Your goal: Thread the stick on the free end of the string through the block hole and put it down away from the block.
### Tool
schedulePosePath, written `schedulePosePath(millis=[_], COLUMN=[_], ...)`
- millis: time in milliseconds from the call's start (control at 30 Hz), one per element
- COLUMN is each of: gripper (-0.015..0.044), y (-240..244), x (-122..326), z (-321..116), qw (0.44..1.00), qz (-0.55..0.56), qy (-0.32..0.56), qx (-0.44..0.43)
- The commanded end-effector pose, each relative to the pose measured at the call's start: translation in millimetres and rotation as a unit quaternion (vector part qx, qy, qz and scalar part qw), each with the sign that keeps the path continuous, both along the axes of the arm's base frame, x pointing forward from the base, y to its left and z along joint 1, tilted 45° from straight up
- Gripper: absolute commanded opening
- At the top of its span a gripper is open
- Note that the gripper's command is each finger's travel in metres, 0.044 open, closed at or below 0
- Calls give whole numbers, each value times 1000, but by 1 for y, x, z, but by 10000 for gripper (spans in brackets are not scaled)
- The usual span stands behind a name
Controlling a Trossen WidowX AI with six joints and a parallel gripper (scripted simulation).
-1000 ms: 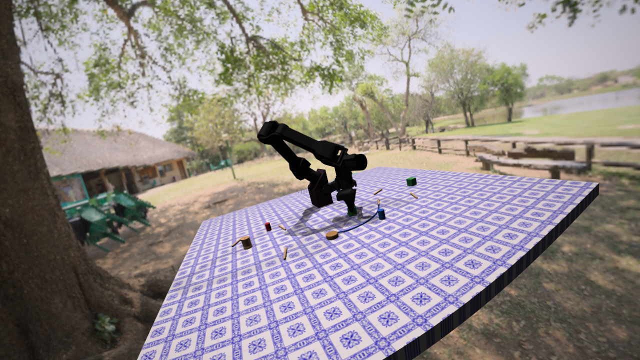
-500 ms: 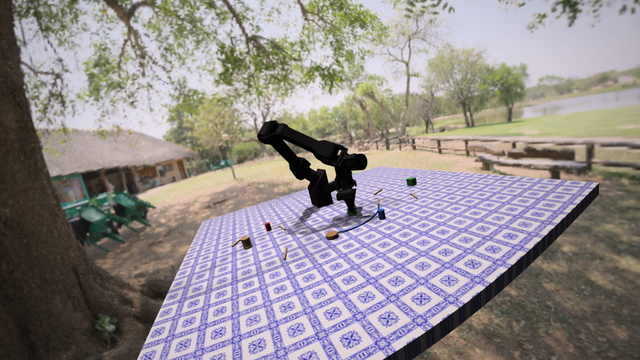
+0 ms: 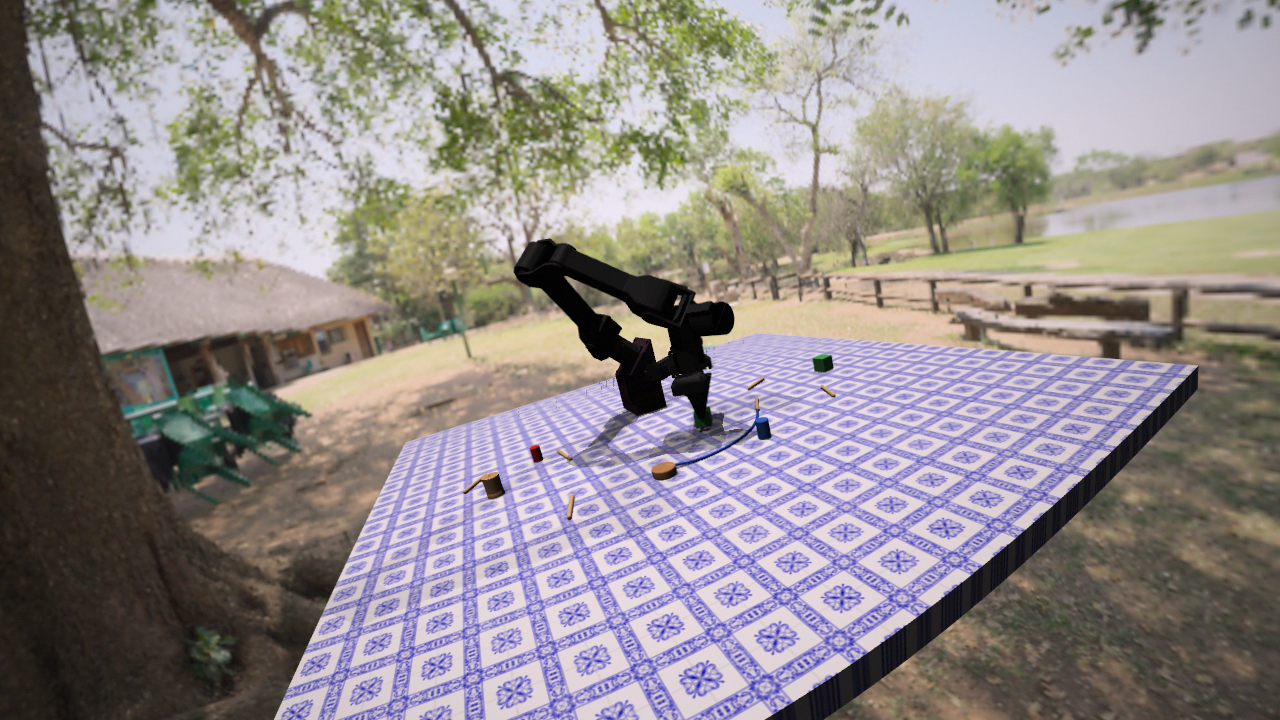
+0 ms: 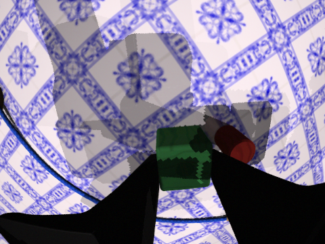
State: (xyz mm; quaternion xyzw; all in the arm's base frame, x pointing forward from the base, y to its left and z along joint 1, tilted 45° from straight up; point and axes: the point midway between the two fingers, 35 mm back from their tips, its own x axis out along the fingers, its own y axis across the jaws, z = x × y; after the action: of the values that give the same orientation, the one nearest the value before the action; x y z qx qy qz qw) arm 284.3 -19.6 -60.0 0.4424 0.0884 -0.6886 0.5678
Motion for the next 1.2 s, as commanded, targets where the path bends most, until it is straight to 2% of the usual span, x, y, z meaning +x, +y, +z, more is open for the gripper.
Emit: schedulePosePath(millis=[0,267,1167], gripper=[0,0,0], y=[3,3,-20], x=[1,0,-12], z=[2,4,10], qw=[1000,1000,974], qz=[-1,0,81], qy=[-2,-4,-74], qx=[2,12,199])
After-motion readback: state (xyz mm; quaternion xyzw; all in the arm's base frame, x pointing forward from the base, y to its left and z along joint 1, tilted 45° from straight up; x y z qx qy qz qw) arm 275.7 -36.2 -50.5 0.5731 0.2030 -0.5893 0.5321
